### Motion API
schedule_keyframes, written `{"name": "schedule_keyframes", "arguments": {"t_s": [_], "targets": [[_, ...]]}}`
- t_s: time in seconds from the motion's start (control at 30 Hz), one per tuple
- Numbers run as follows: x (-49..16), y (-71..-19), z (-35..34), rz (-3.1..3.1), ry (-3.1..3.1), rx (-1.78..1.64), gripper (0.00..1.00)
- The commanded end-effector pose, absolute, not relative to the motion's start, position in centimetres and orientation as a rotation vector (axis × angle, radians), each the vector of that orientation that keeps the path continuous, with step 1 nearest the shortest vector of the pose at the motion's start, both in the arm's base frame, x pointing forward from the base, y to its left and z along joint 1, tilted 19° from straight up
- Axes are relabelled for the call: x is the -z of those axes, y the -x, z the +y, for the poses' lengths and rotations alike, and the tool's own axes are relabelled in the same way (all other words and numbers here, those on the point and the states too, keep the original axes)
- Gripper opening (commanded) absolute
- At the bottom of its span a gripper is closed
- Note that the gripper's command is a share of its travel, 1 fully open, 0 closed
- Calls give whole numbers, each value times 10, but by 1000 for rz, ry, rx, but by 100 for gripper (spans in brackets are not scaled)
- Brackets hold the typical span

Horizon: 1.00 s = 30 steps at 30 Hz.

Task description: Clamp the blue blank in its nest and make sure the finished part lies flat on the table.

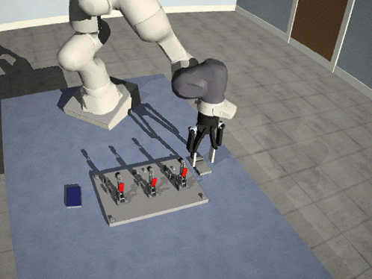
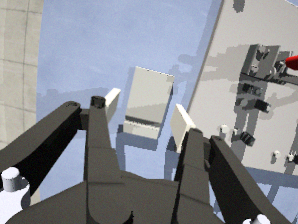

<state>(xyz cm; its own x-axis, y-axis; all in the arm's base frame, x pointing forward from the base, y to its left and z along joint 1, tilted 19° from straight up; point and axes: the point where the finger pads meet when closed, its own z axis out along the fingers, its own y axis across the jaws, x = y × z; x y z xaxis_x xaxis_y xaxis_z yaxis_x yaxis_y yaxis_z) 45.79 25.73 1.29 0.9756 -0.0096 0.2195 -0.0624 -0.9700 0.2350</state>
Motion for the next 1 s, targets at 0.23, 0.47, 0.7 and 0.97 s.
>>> {"name": "schedule_keyframes", "arguments": {"t_s": [0.23, 0.47, 0.7, 0.97], "targets": [[-61, -446, 269, -44, -2876, -312, 47], [-92, -440, 277, -44, -2876, -312, 47], [-95, -439, 278, -43, -2876, -312, 47], [-95, -439, 278, -43, -2876, -312, 47]]}}
